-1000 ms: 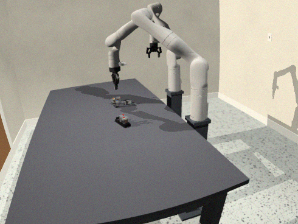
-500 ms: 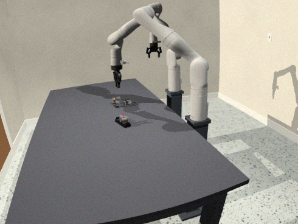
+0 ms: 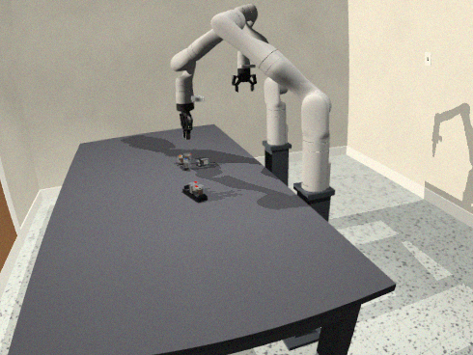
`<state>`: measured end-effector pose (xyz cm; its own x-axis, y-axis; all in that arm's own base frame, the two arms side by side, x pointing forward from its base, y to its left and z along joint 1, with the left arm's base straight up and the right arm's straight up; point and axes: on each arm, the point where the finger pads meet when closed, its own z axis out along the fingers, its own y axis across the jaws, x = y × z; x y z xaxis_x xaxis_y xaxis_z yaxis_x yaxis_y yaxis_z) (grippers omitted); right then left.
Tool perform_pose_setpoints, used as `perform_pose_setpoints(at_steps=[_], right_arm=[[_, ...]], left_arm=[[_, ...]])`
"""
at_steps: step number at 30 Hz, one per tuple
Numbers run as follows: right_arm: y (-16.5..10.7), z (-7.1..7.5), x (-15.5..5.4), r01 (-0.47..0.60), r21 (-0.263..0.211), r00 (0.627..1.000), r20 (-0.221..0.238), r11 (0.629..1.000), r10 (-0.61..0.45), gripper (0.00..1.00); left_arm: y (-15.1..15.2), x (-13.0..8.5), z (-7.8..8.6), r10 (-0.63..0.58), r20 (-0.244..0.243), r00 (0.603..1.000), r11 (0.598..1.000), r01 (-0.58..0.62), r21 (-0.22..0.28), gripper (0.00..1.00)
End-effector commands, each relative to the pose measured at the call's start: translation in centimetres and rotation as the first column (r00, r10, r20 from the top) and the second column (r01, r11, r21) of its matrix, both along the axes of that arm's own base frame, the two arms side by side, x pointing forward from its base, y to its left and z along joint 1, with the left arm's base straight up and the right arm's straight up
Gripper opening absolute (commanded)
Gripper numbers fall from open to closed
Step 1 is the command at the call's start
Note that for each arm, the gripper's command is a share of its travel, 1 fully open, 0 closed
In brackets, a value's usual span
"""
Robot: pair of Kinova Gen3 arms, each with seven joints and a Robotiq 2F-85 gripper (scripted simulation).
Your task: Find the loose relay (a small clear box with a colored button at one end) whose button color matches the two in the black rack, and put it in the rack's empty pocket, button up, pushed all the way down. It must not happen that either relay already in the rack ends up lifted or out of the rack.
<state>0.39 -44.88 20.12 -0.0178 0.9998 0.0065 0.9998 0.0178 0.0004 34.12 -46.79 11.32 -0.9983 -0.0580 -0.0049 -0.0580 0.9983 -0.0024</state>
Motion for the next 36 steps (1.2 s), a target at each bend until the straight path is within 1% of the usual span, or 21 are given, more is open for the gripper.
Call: perform_pose_setpoints(at_steps=[1,20,34,36], right_arm=[[-0.1,-0.1,-0.2,0.015,-0.007,1.0,0.0,1.0,-0.015,1.0],[-0.1,-0.1,-0.2,0.015,-0.007,1.0,0.0,1.0,-0.015,1.0],[-0.1,-0.1,-0.2,0.015,-0.007,1.0,0.0,1.0,-0.015,1.0],[-0.1,-0.1,-0.2,0.015,-0.007,1.0,0.0,1.0,-0.015,1.0]], left_arm=[[-0.3,-0.3,0.2,0.002,-0.001,1.0,1.0,-0.002,-0.009,0.426],[-0.3,-0.3,-0.2,0.002,-0.001,1.0,1.0,-0.002,-0.008,0.426],[-0.2,-0.4,-2.2,0.002,-0.003,1.0,1.0,-0.002,-0.006,0.426],[-0.2,-0.4,-2.2,0.002,-0.003,1.0,1.0,-0.002,-0.006,0.426]])
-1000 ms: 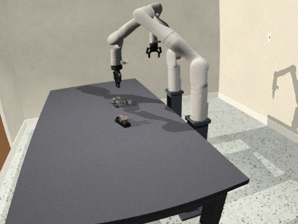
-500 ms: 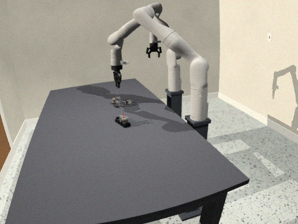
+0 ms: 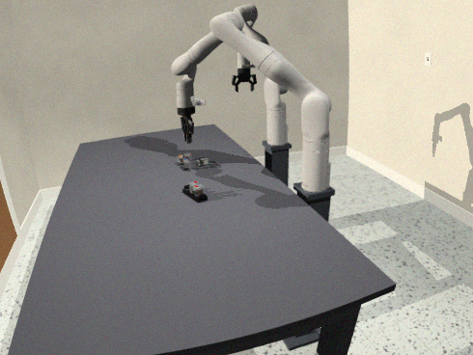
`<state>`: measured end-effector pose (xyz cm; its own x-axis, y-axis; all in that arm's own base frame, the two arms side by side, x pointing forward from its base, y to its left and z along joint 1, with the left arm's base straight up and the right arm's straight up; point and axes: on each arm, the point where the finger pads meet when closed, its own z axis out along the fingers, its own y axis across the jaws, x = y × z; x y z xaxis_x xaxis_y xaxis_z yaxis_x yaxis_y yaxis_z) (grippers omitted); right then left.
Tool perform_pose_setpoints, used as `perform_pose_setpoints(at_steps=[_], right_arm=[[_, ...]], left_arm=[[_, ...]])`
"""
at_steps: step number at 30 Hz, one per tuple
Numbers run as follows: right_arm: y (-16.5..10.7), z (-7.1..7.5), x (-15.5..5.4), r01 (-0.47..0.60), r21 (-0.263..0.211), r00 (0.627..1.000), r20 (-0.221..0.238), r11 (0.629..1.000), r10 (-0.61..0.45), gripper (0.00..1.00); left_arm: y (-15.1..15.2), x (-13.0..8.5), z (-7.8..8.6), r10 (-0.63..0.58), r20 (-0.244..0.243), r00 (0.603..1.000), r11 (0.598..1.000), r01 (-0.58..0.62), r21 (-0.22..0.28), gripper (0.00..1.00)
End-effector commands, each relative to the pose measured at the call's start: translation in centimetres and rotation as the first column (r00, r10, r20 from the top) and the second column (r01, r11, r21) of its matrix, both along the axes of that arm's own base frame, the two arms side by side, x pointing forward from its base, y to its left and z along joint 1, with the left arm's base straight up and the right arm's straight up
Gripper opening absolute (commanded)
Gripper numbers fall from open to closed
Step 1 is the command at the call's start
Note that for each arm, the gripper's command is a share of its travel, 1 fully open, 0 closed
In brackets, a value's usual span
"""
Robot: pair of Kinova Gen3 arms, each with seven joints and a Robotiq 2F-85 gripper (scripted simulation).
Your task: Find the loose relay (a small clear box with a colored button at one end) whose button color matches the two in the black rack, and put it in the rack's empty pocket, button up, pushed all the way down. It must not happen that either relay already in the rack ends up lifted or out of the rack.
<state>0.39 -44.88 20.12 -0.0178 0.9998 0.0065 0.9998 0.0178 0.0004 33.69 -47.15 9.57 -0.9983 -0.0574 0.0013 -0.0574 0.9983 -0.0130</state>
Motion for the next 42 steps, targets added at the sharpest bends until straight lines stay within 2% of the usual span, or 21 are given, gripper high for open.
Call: perform_pose_setpoints(at_steps=[1,15,28,42], right_arm=[[-0.1,-0.1,-0.2,0.015,-0.007,1.0,0.0,1.0,-0.015,1.0],[-0.1,-0.1,-0.2,0.015,-0.007,1.0,0.0,1.0,-0.015,1.0],[-0.1,-0.1,-0.2,0.015,-0.007,1.0,0.0,1.0,-0.015,1.0],[-0.1,-0.1,-0.2,0.015,-0.007,1.0,0.0,1.0,-0.015,1.0]], left_arm=[[0.0,0.1,-0.5,0.003,0.004,1.0,1.0,-0.003,0.003,0.426],[0.1,0.1,-3.0,0.003,0.003,1.0,1.0,-0.003,0.005,0.426],[0.1,0.1,-3.8,0.003,0.004,1.0,1.0,-0.003,0.003,0.426],[0.0,0.1,-3.9,0.003,0.005,1.0,1.0,-0.003,0.003,0.426]])
